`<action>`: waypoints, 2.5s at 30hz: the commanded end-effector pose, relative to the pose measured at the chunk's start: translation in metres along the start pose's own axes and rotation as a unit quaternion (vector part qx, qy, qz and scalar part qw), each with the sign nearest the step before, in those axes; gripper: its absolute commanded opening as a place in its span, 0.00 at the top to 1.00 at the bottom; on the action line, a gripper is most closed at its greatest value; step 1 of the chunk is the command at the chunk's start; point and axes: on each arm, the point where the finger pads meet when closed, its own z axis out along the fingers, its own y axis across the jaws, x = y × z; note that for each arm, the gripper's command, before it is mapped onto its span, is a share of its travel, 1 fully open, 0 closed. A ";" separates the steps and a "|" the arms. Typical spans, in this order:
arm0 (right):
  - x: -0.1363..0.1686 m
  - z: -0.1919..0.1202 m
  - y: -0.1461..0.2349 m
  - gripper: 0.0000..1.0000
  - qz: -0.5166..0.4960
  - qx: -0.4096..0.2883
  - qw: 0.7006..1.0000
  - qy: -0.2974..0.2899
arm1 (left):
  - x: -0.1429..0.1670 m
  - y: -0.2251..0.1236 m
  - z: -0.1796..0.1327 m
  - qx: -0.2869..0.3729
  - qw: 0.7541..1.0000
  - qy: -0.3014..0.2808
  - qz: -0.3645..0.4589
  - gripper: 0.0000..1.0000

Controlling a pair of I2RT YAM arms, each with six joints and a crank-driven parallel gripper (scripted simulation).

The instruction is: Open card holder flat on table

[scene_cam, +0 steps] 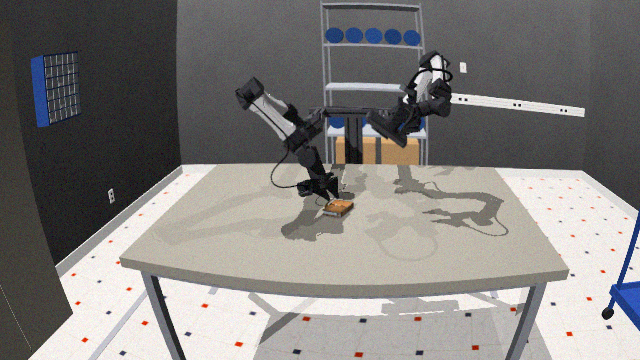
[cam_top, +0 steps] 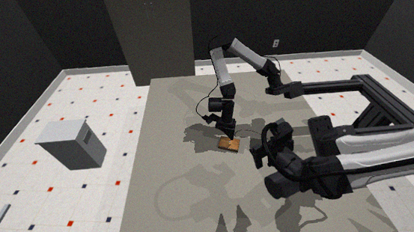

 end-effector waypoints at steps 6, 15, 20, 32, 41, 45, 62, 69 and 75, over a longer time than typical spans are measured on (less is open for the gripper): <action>-0.005 0.018 -0.012 0.61 0.011 0.024 0.999 -0.020 | -0.004 0.005 -0.002 -0.007 1.000 -0.004 0.008 0.00; -0.011 0.017 -0.010 0.61 0.014 0.019 0.999 -0.026 | -0.004 0.005 -0.002 -0.007 1.000 -0.004 0.008 0.00; -0.012 0.011 -0.006 0.36 0.014 0.012 1.000 -0.025 | -0.004 0.005 -0.002 -0.007 1.000 -0.004 0.008 0.00; -0.013 -0.022 0.007 0.31 -0.007 -0.018 1.000 -0.007 | -0.004 0.005 -0.002 -0.007 1.000 -0.004 0.008 0.00; -0.029 -0.031 -0.008 0.31 -0.123 -0.058 0.990 -0.036 | -0.004 0.005 -0.002 -0.007 1.000 -0.004 0.008 0.00; -0.028 -0.034 -0.010 0.31 -0.209 -0.083 0.973 -0.046 | -0.004 0.005 -0.002 -0.007 1.000 -0.004 0.008 0.00; -0.023 -0.046 -0.020 0.31 -0.519 -0.155 0.832 -0.121 | -0.004 0.005 -0.002 -0.007 1.000 -0.004 0.008 0.00; -0.024 -0.054 -0.018 0.31 -0.627 -0.169 0.742 -0.169 | -0.004 0.005 -0.002 -0.007 1.000 -0.004 0.008 0.00; -0.022 -0.059 -0.018 0.31 -0.673 -0.171 0.693 -0.193 | -0.004 0.005 -0.002 -0.007 1.000 -0.004 0.008 0.00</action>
